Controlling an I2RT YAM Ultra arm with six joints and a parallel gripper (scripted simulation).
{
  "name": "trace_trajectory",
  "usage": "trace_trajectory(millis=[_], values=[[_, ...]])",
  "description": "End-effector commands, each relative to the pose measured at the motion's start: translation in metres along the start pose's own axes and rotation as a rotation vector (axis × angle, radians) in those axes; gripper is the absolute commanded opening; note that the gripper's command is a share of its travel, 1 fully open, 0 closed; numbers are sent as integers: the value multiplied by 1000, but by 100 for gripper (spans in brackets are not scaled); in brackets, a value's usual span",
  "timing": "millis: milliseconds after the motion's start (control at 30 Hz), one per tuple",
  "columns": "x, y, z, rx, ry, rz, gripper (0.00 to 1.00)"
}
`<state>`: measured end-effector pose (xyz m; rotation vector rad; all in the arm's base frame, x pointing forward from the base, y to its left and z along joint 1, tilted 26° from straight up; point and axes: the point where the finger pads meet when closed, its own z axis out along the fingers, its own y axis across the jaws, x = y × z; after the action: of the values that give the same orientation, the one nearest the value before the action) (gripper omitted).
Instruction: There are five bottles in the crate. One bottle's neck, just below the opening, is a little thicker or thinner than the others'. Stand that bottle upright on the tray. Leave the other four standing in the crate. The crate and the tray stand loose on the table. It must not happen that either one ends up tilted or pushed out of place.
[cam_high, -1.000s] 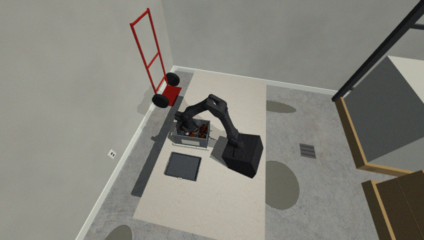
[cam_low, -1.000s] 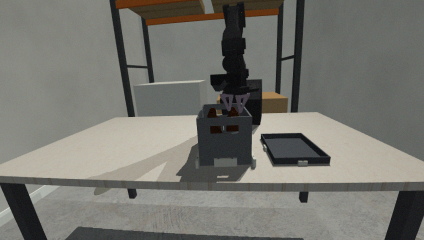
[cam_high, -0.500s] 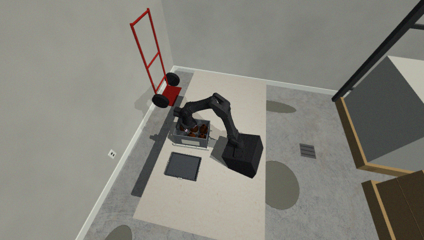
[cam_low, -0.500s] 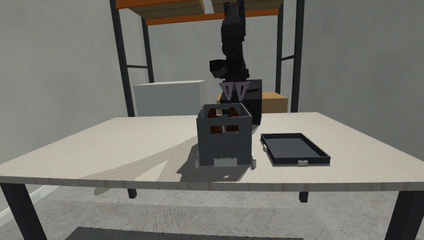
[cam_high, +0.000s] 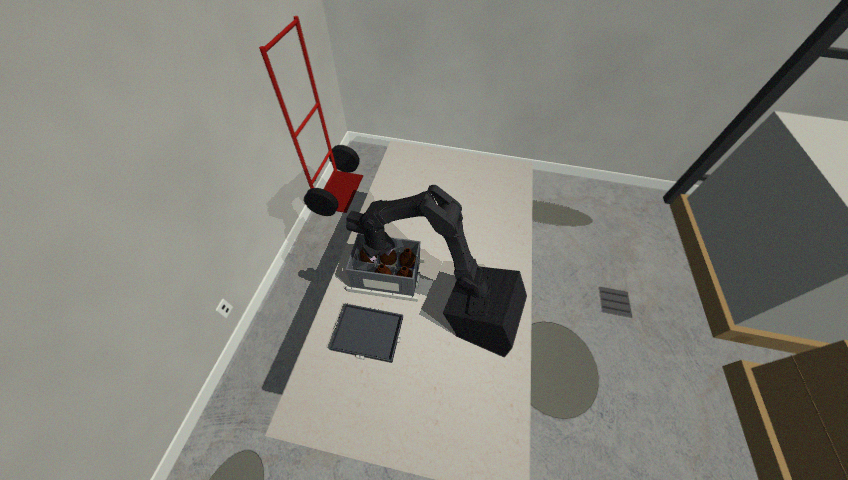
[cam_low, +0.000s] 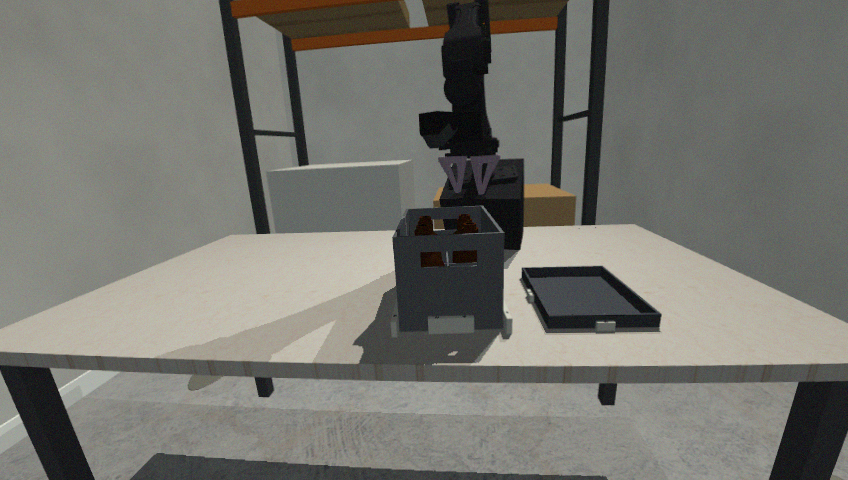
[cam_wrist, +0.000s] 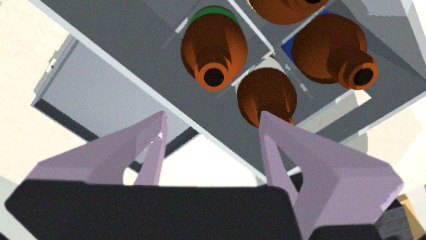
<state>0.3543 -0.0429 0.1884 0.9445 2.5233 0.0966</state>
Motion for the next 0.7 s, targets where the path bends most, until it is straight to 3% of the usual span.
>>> trace_trajectory(millis=[0,300,333,667], values=[[-5,4,-14,-11,-28,2,61],[-5,4,-14,-11,-28,2,61],[-9,6,-14,-22,-44,3,0],[-9,7,-14,-22,-44,3,0]])
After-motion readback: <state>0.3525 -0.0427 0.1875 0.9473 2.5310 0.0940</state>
